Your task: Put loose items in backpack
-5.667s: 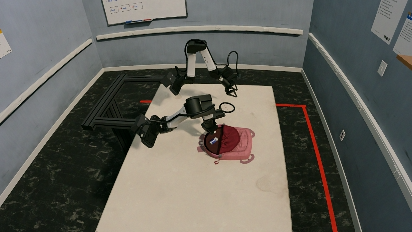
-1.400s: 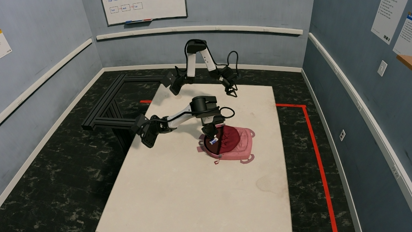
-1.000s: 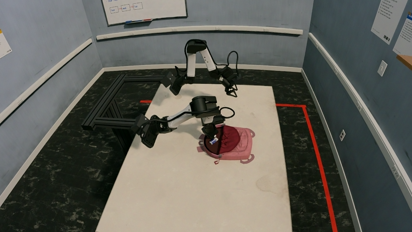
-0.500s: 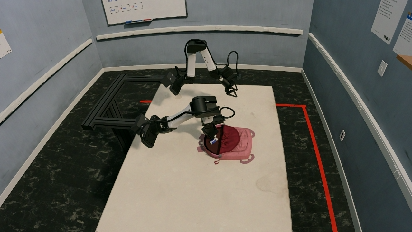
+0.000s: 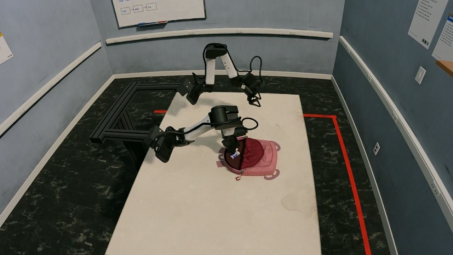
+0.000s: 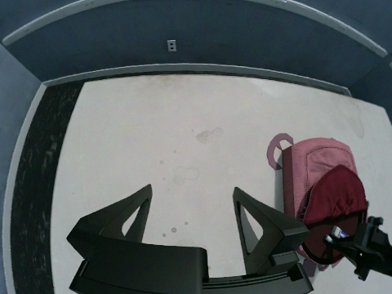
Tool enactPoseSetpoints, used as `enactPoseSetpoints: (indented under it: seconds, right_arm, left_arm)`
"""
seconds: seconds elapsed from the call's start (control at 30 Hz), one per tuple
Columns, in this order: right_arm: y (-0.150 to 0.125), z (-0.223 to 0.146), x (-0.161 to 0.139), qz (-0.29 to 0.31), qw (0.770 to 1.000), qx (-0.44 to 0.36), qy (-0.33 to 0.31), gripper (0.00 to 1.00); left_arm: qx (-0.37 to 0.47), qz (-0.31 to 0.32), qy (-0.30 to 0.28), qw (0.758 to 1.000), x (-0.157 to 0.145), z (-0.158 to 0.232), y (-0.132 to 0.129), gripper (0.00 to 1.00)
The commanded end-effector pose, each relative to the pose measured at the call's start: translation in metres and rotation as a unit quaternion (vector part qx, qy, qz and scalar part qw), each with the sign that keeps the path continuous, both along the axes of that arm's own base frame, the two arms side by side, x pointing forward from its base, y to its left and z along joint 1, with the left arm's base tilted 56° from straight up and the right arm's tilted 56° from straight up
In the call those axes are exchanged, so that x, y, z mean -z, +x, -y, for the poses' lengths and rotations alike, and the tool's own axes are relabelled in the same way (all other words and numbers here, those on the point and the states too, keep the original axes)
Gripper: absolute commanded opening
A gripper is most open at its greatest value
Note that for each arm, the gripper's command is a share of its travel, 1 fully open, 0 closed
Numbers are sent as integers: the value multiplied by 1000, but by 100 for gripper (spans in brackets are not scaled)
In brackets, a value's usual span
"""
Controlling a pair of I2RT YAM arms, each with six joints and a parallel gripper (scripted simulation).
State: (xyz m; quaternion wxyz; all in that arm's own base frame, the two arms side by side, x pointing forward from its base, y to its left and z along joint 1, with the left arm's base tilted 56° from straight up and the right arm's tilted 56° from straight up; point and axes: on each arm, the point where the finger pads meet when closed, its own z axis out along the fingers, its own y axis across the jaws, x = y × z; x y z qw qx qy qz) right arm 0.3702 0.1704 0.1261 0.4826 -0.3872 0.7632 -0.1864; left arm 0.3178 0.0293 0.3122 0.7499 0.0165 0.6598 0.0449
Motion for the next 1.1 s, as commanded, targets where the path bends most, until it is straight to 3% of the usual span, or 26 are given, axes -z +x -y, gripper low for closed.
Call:
enactPoseSetpoints:
  seconds: [0.0,0.47,0.5,0.63,0.67,1.07]
  right_arm:
    - [0,-4,-5,7,1000,-5,4,13]
    - [0,-4,-5,7,1000,-5,4,10]
    - [0,-4,-5,7,1000,-5,4,17]
    - [0,-4,-5,7,1000,-5,4,17]
    - [0,-4,-5,7,1000,-5,4,24]
    - [-13,-4,-13,7,1000,-5,5,24]
  left_arm:
    - [0,13,2,1000,-8,-1,-4,90]
    - [0,13,2,1000,-8,-1,-4,90]
    - [0,13,2,1000,-8,-1,-4,90]
    - [0,13,2,1000,-8,-1,-4,90]
    - [0,13,2,1000,-8,-1,-4,90]
    - [0,13,2,1000,-8,-1,-4,90]
